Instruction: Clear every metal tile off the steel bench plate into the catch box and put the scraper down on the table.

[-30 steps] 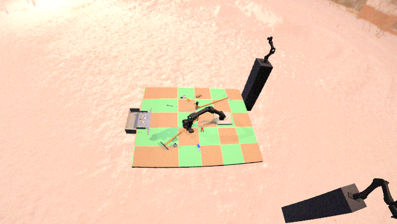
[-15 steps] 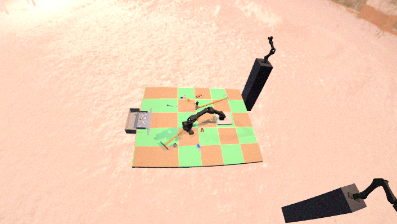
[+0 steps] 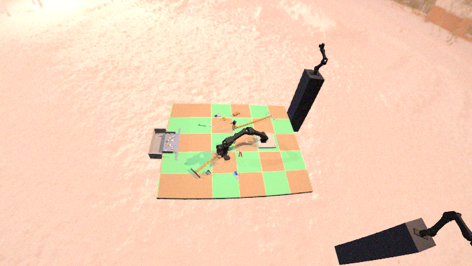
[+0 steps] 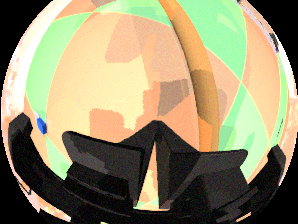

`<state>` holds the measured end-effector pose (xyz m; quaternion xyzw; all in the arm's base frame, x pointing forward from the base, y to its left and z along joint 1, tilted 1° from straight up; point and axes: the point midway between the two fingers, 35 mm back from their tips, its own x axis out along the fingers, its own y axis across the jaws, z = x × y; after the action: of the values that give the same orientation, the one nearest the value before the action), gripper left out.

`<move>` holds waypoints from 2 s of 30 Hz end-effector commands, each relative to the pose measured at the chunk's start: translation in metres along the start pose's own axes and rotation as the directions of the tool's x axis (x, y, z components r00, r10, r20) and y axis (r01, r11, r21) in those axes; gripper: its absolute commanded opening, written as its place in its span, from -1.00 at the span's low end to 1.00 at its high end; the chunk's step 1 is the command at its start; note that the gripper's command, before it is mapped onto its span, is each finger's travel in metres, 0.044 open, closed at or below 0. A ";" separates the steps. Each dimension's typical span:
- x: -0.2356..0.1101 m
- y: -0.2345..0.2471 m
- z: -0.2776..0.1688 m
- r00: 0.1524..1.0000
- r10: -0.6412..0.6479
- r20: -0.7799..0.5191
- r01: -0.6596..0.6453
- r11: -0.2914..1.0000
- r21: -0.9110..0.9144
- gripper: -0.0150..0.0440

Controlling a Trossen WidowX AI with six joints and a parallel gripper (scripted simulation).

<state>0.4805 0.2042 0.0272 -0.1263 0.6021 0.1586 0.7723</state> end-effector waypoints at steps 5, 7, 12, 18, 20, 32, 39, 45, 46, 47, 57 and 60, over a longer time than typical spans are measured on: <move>0.001 -0.009 0.004 1.000 -0.005 0.005 0.005 1.000 -0.003 -0.49; 0.001 -0.011 0.005 1.000 -0.005 0.006 0.005 1.000 -0.003 -0.49; 0.001 -0.015 0.007 1.000 -0.005 0.008 0.005 1.000 -0.003 -0.49; 0.001 -0.021 0.009 1.000 -0.006 0.011 0.006 1.000 -0.004 -0.49; 0.002 -0.022 0.010 1.000 -0.006 0.012 0.006 1.000 -0.004 -0.49; 0.002 -0.033 0.015 1.000 -0.008 0.017 0.008 1.000 -0.004 -0.49; 0.003 -0.040 0.017 1.000 -0.009 0.021 0.009 1.000 -0.005 -0.49; 0.003 -0.045 0.019 1.000 -0.010 0.024 0.010 1.000 -0.005 -0.49; 0.003 -0.046 0.019 1.000 -0.010 0.024 0.010 1.000 -0.005 -0.49; 0.003 -0.047 0.020 1.000 -0.010 0.025 0.010 1.000 -0.005 -0.49; 0.004 -0.057 0.022 1.000 -0.012 0.029 0.012 1.000 -0.006 -0.49; 0.004 -0.060 0.023 0.999 -0.012 0.031 0.012 1.000 -0.006 -0.49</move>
<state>0.5216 0.1663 0.0317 -0.1298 0.5886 0.1608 0.7816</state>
